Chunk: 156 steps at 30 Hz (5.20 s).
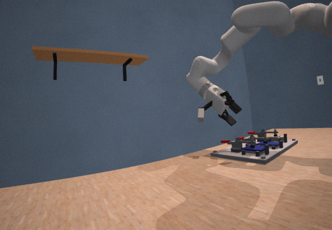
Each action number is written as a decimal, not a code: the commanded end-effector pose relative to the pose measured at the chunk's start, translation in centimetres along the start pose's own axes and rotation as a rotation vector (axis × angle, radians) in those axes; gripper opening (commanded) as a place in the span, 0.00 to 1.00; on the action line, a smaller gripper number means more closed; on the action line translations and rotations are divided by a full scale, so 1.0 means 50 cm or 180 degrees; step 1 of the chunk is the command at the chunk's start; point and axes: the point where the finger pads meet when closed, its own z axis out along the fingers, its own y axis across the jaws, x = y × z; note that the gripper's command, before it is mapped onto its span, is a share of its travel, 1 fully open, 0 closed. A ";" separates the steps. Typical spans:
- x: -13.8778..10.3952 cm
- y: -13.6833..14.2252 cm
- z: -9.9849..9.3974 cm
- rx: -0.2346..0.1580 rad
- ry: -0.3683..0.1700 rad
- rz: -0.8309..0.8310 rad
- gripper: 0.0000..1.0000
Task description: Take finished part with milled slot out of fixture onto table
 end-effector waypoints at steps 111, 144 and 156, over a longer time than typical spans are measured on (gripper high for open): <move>-0.031 -0.038 -0.231 -0.1624 0.1814 0.0866 1.00; -0.031 -0.038 -0.230 -0.1623 0.1813 0.0866 1.00; -0.031 -0.038 -0.230 -0.1623 0.1813 0.0866 1.00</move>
